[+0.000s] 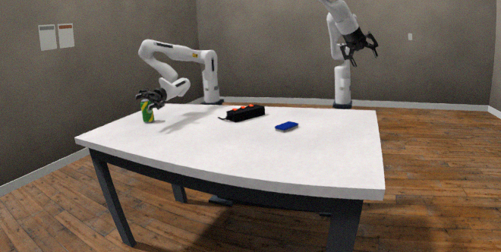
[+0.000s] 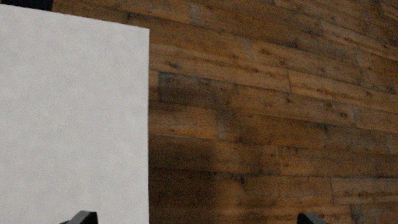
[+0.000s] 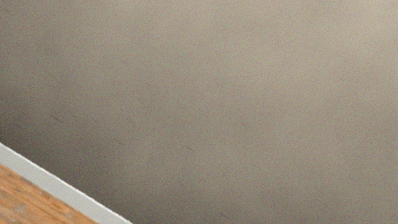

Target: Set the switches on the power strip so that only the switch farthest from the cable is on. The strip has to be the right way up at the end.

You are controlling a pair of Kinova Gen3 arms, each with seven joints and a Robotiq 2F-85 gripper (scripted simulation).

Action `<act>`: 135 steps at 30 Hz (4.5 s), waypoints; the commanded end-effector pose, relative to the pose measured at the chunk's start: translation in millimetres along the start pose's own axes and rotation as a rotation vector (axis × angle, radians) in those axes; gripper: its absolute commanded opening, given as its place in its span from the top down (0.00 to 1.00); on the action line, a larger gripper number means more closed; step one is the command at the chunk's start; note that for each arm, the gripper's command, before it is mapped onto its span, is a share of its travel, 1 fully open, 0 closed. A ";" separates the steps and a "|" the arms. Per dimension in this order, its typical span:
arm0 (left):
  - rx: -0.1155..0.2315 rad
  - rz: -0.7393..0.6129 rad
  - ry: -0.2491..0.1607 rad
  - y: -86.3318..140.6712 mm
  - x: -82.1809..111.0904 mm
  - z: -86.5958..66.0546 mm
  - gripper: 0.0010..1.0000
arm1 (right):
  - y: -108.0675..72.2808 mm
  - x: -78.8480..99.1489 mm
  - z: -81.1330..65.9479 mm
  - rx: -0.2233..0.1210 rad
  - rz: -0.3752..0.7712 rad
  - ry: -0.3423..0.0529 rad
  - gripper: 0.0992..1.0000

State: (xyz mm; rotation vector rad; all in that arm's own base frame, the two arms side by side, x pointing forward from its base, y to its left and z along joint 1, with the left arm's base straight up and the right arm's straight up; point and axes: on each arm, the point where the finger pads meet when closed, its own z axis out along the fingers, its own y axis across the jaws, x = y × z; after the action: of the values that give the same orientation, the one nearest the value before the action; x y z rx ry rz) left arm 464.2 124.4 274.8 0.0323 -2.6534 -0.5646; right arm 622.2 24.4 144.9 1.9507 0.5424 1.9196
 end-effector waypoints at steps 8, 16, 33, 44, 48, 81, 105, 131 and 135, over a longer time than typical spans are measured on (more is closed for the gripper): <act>0.061 -0.067 0.007 31.6 5.2 24.8 0.00 | 0.5 0.9 0.2 -0.001 0.000 0.002 0.00; 0.155 -0.179 0.016 77.4 19.4 66.3 0.00 | 0.5 0.9 0.2 -0.001 0.000 0.002 0.00; 0.366 -0.496 0.019 168.7 83.4 168.8 0.00 | 0.5 0.9 0.2 -0.001 0.000 0.002 0.00; 0.483 -0.738 0.011 210.2 144.2 233.5 0.00 | 0.5 0.9 0.2 -0.001 0.000 0.002 0.00; 0.523 -0.842 0.006 222.3 172.1 258.2 0.00 | 0.5 0.9 0.2 -0.001 0.000 0.002 0.00; 0.656 -1.453 -0.017 240.9 343.2 371.1 0.00 | 0.5 0.9 0.2 -0.001 0.000 0.002 0.00; 0.658 -1.487 -0.018 239.6 352.7 375.9 0.00 | 0.8 1.1 0.7 -0.003 -0.001 0.001 0.00; 0.658 -1.487 -0.018 239.6 352.7 375.9 0.00 | 20.9 13.7 28.1 -0.118 -0.036 -0.079 0.00; 0.658 -1.487 -0.018 239.6 352.7 375.9 0.00 | 27.0 19.2 35.5 -0.157 -0.042 -0.111 0.00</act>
State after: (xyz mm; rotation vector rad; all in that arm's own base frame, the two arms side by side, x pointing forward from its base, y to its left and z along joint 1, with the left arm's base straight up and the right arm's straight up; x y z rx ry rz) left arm 4.3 449.7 199.3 2.2098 -2.2312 0.0017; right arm 651.7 13.4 167.0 1.9210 0.4225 1.7944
